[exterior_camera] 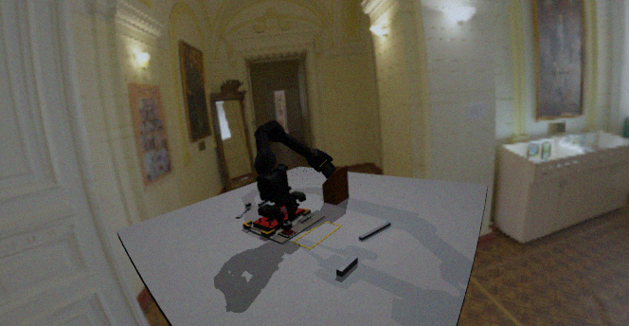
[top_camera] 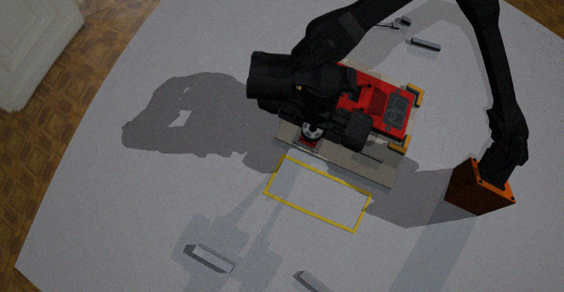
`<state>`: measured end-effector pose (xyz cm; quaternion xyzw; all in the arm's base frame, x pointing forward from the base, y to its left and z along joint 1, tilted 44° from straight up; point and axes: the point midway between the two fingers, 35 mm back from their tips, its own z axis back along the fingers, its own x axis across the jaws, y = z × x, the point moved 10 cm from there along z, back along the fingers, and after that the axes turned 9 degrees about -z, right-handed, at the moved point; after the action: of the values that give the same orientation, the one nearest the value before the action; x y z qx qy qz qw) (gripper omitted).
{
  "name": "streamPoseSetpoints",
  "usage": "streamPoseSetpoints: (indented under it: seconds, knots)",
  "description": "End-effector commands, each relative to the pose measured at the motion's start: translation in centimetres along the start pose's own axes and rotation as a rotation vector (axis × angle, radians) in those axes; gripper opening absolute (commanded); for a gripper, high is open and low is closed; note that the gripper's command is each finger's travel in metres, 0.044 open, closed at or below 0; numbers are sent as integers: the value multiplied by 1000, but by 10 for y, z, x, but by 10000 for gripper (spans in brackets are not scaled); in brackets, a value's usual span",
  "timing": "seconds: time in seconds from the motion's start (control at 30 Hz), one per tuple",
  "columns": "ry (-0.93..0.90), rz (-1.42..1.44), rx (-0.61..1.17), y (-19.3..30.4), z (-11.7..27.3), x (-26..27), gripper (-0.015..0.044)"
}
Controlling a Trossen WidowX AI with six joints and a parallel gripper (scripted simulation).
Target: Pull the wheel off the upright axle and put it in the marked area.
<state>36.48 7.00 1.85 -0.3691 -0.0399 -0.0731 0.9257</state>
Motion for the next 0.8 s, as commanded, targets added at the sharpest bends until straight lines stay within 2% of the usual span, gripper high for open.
streamPoseSetpoints:
  seconds: [0.0, 0.77]
  knots:
    - [-1, -5, 1, 0, 2, 1, 0]
    - [-3, -3, 1, 0, 10, 1, 0]
